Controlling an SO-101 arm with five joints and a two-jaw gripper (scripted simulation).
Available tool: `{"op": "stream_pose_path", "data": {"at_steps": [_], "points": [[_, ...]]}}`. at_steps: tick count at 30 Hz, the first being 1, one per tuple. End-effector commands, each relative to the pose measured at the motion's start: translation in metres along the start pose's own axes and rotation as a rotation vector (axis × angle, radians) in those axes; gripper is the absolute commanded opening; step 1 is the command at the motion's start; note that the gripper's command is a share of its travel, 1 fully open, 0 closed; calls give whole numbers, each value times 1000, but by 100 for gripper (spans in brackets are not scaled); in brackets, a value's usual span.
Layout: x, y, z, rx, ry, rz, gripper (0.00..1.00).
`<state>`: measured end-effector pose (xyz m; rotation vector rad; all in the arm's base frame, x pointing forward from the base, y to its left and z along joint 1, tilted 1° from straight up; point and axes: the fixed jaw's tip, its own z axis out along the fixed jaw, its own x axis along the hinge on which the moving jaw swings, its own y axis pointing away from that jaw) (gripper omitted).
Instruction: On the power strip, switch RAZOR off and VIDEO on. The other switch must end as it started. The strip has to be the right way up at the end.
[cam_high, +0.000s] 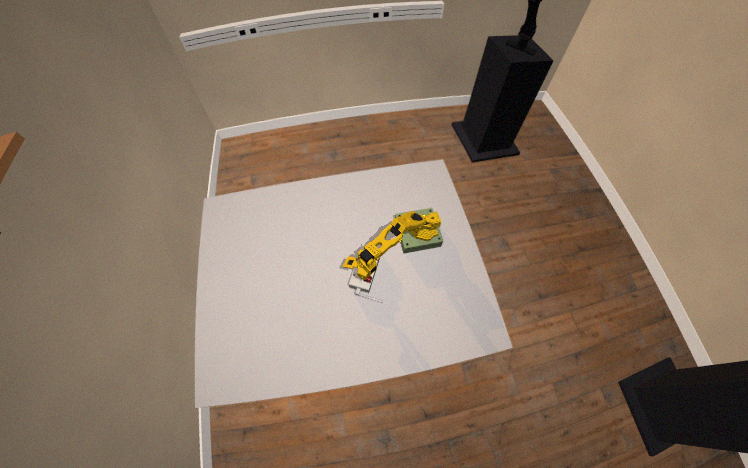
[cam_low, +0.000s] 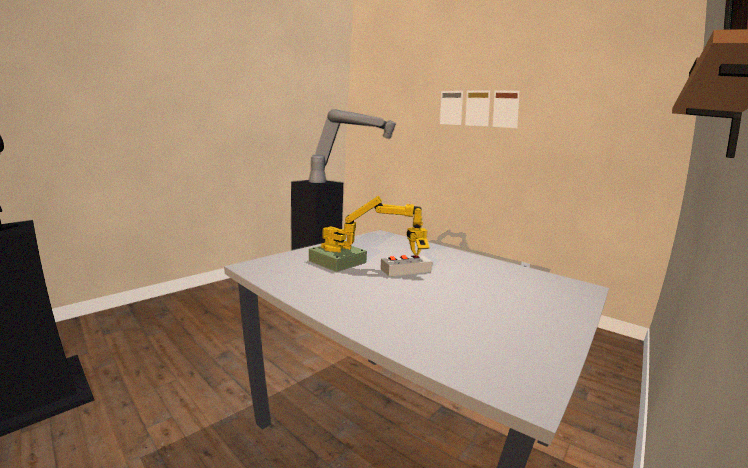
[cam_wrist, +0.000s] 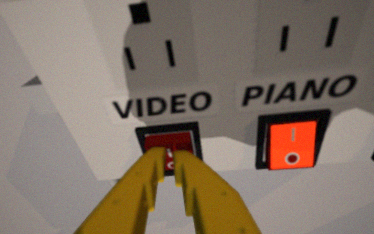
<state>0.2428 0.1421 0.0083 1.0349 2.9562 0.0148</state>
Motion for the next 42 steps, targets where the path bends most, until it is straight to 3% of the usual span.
{"op": "stream_pose_path", "data": {"at_steps": [1, 42], "points": [[-1, -2, 3, 3, 2, 15, 0], [-1, -1, 0, 3, 2, 15, 0]]}}
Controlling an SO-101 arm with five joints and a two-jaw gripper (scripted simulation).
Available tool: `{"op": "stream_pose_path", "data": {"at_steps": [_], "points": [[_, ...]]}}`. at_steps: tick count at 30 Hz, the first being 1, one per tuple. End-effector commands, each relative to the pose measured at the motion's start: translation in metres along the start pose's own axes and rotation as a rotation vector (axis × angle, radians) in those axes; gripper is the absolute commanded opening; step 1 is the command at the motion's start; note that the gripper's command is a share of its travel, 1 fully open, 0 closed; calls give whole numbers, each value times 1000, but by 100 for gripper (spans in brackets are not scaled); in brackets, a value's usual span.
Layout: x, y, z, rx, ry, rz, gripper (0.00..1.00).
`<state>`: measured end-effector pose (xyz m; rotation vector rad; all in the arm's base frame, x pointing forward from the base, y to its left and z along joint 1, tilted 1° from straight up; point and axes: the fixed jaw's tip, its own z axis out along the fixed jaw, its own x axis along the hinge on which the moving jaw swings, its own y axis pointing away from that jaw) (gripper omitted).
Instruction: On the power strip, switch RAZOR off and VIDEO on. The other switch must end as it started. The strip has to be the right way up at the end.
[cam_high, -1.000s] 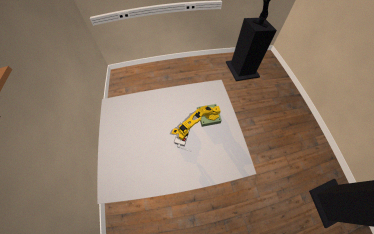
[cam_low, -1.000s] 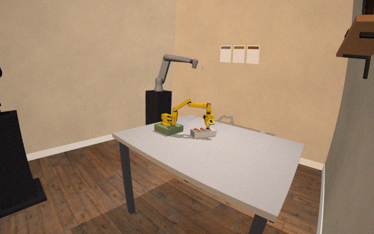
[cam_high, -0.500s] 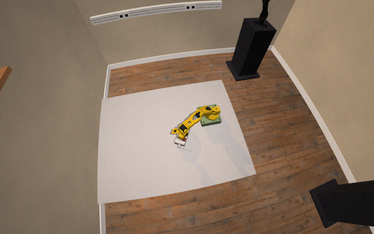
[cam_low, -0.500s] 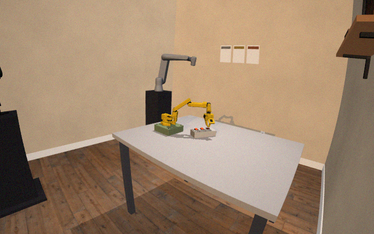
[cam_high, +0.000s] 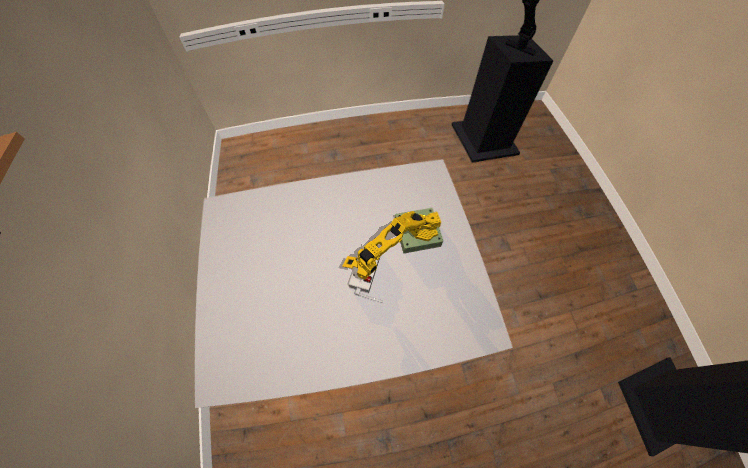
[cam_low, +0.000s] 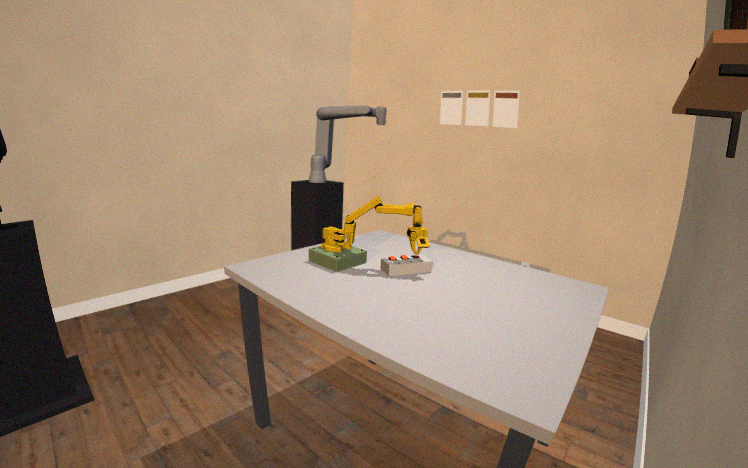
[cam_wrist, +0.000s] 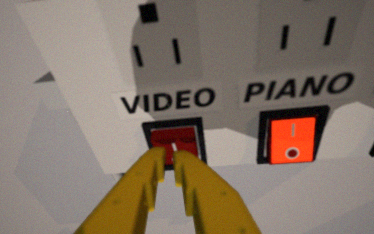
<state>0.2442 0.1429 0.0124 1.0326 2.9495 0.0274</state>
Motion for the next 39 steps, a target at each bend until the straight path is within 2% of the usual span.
{"op": "stream_pose_path", "data": {"at_steps": [1, 8, 39], "points": [[-1, -3, 5, 13, 6, 15, 0], [0, -4, 12, 13, 6, 15, 0], [0, -7, 19, 13, 6, 17, 0]]}}
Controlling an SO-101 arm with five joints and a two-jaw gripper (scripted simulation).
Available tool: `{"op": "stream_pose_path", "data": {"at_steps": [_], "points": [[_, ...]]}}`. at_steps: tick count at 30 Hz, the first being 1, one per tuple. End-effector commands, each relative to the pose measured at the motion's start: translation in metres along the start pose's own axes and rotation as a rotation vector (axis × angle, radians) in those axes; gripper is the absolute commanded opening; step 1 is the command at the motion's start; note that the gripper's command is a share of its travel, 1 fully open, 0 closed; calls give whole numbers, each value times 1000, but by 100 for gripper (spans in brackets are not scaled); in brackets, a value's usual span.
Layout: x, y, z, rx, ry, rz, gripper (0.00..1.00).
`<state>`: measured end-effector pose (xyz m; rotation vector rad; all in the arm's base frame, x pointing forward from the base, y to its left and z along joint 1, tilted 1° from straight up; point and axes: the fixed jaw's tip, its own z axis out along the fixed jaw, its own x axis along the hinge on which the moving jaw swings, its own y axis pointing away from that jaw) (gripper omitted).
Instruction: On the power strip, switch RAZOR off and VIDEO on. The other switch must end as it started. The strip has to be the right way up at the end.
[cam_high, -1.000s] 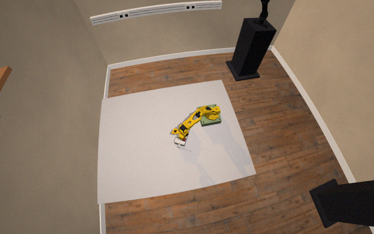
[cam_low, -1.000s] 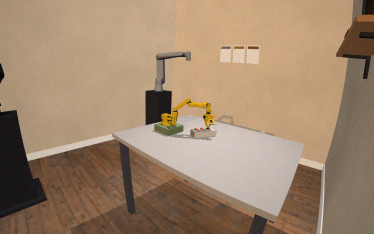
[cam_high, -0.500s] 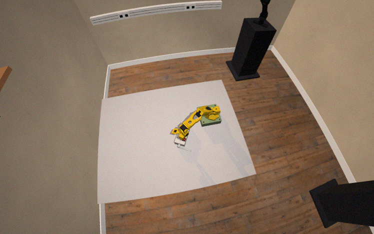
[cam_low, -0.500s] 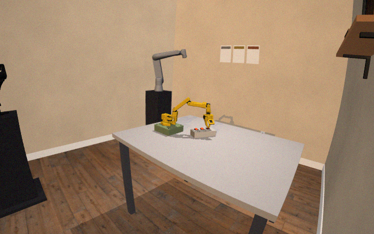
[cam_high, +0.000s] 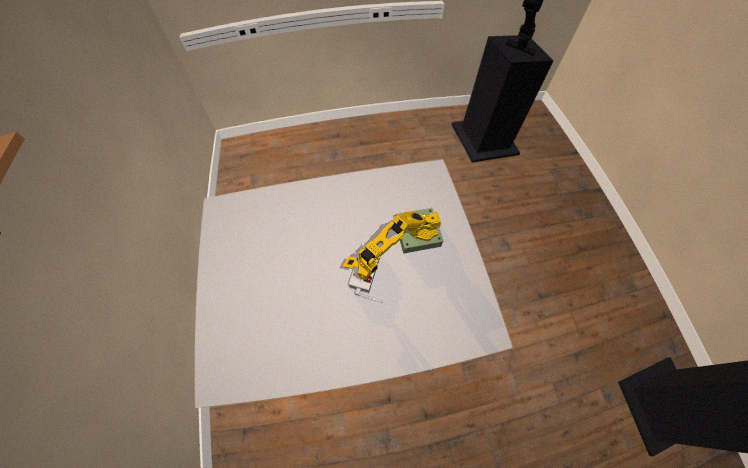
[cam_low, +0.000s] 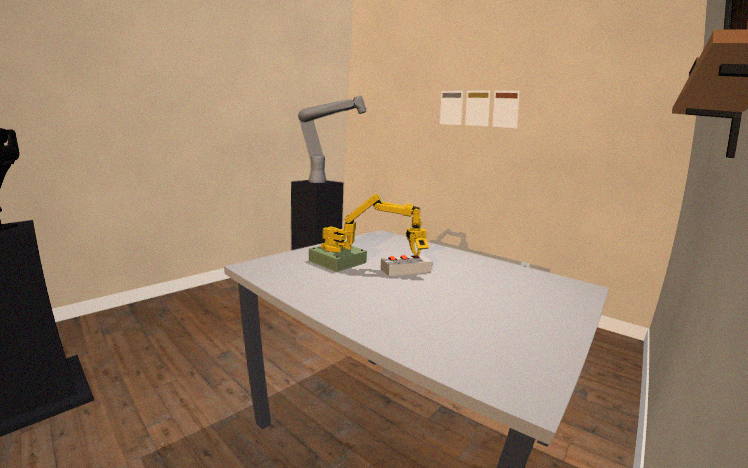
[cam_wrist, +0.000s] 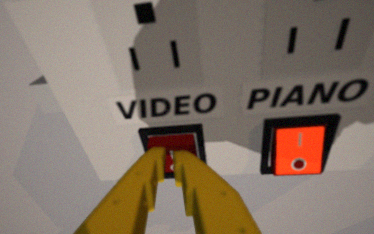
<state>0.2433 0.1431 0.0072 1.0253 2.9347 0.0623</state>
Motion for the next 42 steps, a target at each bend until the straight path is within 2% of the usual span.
{"op": "stream_pose_path", "data": {"at_steps": [1, 42], "points": [[0, -7, 14, 39, 13, 19, 0], [1, -12, 22, 39, 13, 21, 0]]}}
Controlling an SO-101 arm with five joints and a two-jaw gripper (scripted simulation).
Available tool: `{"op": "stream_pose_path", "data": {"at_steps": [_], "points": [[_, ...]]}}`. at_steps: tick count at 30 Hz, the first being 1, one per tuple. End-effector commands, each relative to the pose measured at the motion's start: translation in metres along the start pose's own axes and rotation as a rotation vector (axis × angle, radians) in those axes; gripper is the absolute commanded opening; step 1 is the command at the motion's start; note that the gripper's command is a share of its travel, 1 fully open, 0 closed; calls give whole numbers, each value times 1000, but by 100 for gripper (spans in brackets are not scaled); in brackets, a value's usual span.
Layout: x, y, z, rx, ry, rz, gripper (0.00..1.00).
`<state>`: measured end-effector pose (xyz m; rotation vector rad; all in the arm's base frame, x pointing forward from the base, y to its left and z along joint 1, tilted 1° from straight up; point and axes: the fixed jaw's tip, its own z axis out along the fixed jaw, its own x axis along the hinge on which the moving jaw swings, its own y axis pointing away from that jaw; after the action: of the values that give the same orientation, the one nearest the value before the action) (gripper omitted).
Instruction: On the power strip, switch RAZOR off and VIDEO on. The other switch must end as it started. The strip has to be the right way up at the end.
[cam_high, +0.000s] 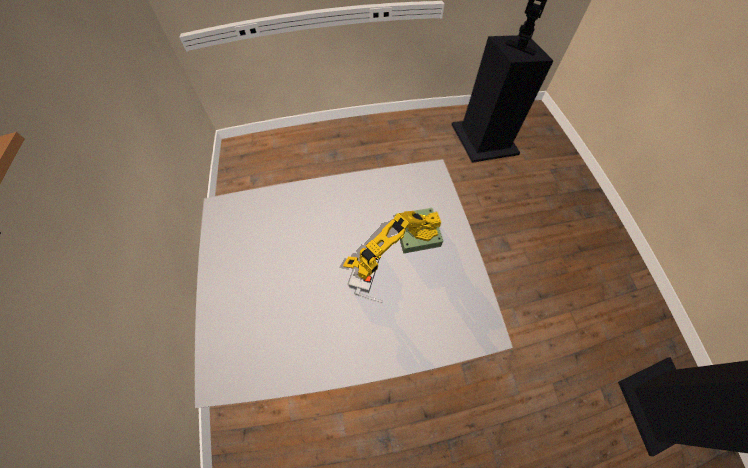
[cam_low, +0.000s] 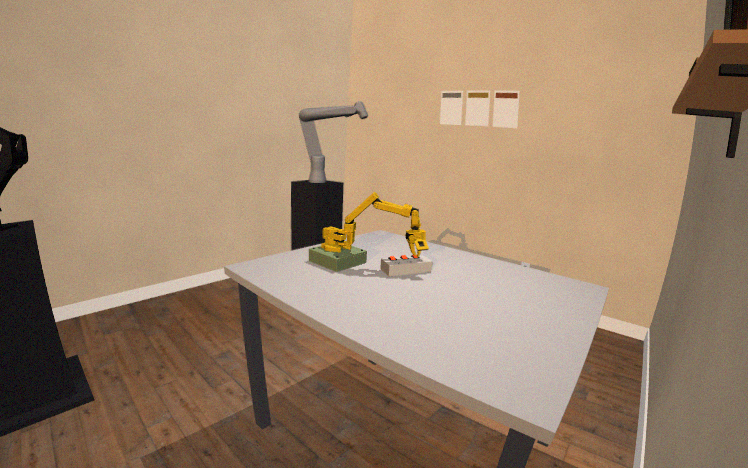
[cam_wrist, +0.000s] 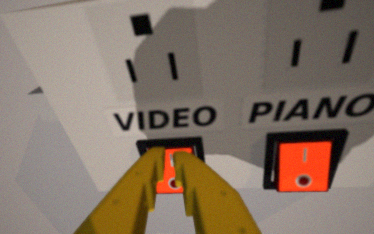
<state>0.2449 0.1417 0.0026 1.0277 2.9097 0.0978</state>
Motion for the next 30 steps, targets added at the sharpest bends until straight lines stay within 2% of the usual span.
{"op": "stream_pose_path", "data": {"at_steps": [1, 7, 24, 30], "points": [[3, -12, 17, 68, 26, 14, 0], [2, -10, 13, 68, 26, 14, 0], [0, -1, -13, 66, 25, 10, 0], [0, -1, -16, 66, 25, 9, 0]]}}
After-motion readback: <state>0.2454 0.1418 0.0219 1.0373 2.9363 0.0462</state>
